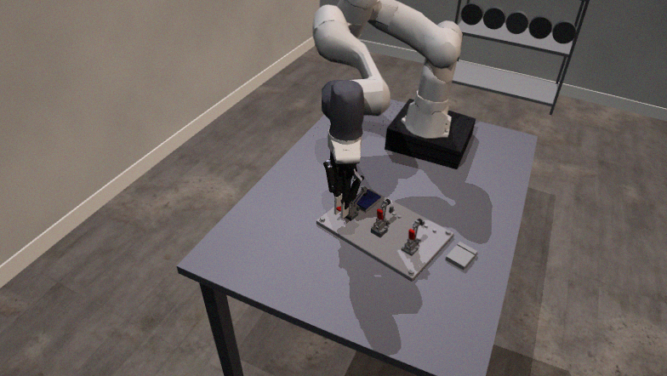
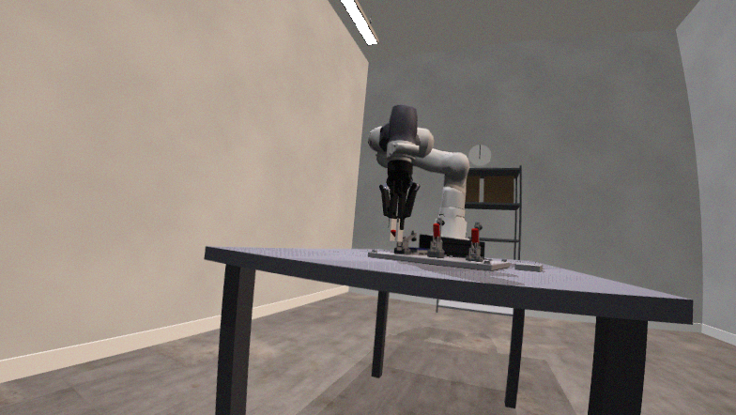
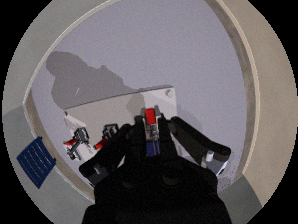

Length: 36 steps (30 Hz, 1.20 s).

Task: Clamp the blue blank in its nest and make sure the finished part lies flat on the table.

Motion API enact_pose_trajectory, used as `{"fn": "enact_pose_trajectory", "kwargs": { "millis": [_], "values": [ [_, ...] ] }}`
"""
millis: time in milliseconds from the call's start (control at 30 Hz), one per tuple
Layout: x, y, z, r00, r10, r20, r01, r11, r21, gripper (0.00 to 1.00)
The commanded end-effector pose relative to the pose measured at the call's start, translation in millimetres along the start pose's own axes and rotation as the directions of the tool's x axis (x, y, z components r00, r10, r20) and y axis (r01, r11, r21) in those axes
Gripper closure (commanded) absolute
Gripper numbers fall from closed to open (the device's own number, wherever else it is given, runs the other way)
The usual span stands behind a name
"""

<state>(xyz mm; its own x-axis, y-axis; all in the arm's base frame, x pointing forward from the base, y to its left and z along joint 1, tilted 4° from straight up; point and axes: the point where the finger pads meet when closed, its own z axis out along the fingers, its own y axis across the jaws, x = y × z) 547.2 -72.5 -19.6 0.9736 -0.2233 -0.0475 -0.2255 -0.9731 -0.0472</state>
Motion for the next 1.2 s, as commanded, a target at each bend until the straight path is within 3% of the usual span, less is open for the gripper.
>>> {"fn": "enact_pose_trajectory", "kwargs": {
  "millis": [0, 1167],
  "values": [
    [4, -2, 4.0, 1.0, -0.006, -0.006, 0.006, 1.0, 0.004, 1.0],
    [10, -2, 16.4, 1.0, -0.006, -0.006, 0.006, 1.0, 0.004, 1.0]
  ]
}}
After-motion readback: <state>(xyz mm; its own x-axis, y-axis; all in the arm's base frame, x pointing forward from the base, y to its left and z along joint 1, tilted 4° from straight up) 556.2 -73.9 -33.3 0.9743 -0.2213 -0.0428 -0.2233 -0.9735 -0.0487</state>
